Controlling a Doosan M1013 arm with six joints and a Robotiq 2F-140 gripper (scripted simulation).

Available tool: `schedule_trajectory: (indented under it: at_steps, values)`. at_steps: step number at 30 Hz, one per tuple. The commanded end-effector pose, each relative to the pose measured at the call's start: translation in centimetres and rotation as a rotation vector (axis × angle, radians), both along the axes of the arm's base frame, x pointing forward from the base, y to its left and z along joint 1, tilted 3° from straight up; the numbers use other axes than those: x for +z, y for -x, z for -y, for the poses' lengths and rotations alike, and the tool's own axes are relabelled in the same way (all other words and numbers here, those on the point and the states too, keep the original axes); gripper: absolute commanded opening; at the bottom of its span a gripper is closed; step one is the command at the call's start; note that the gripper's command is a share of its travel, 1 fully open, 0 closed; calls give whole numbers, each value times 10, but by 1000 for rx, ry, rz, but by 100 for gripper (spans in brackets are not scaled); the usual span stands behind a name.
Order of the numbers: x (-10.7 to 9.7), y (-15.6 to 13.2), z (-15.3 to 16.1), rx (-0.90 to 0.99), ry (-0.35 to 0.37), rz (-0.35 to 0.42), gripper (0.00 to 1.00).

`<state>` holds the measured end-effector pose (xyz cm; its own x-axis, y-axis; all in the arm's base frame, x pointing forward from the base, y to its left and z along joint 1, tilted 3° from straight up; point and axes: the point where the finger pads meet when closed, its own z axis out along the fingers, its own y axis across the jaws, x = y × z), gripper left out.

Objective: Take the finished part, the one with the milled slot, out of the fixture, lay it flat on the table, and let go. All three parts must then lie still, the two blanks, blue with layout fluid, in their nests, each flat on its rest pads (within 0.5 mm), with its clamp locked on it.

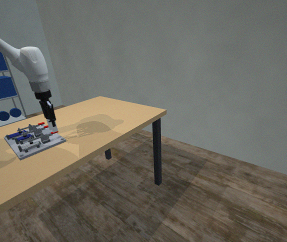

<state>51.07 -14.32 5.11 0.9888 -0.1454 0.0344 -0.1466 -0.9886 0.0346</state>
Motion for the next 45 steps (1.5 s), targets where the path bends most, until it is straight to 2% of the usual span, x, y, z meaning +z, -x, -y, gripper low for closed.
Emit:
schedule_trajectory:
  at_steps: [1,16,30,45]
  values:
    - [-2,0,0,-2,3,1,28]
    - [-5,-1,0,-2,3,1,28]
    - [-29,-1,0,-2,2,1,28]
    - [-31,-1,0,-2,3,1,28]
